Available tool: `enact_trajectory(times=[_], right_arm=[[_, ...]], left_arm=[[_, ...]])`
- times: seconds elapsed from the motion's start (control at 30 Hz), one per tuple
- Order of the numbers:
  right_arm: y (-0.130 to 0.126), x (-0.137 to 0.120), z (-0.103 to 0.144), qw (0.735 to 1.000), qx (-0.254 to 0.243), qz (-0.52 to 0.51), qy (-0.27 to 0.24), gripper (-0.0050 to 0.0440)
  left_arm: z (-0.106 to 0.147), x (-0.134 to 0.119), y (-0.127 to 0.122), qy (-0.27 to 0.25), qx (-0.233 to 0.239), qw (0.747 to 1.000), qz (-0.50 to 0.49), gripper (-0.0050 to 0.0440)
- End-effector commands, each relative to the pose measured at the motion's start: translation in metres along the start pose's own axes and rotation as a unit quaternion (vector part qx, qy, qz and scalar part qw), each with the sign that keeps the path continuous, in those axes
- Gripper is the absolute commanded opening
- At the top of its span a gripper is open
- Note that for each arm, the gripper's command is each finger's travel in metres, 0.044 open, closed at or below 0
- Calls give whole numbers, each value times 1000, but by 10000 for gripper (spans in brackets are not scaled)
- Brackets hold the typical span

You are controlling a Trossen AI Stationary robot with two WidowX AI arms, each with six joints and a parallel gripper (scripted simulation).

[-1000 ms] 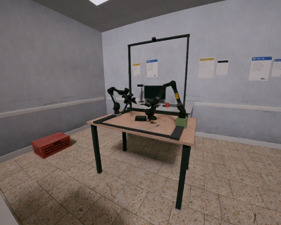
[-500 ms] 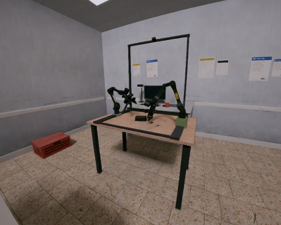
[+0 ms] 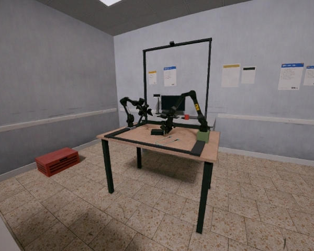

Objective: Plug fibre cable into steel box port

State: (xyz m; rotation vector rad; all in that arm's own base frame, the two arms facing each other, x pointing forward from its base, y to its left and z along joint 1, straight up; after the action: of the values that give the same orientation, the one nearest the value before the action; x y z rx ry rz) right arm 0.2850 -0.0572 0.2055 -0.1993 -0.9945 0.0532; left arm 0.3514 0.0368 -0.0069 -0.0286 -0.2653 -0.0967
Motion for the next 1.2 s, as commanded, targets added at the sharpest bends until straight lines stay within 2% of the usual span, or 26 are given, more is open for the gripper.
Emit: enact_trajectory(times=[0.0,0.2,0.27,0.37,0.6,0.77,0.83,0.97,1.17], right_arm=[[-1,6,3,1000,-1,1,-10,440],[-1,6,3,1000,-1,1,-10,440],[-1,6,3,1000,-1,1,-10,440],[-1,6,3,1000,-1,1,-10,440],[-1,6,3,1000,-1,1,-10,440],[-1,6,3,1000,-1,1,-10,440],[-1,6,3,1000,-1,1,-10,440],[-1,6,3,1000,-1,1,-10,440],[-1,6,3,1000,-1,1,-10,440]], left_arm=[[2,6,0,11,4,994,-113,146],[4,6,-1,27,4,968,-248,146],[4,6,-1,27,4,968,-248,146],[5,7,-1,36,2,947,-320,146],[8,8,-2,55,-7,877,-477,146],[10,8,-3,67,-17,815,-575,146],[10,8,-3,67,-17,815,-575,146],[11,8,-3,76,-28,752,-655,146],[1,-24,2,93,-92,701,-701,146]])
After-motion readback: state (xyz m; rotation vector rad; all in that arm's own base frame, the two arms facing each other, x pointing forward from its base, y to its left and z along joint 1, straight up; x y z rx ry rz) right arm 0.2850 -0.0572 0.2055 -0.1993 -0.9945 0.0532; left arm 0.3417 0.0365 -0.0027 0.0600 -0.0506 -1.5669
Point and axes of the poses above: on each arm, the point midway between the two fingers, 35 mm back from their tips, its own z axis back along the fingers, its own y axis across the jaws, x = y × z, the point moved 3 cm from there along z, back along the fingers, and after that the axes turned 13 degrees about z, right-handed, at the moved point
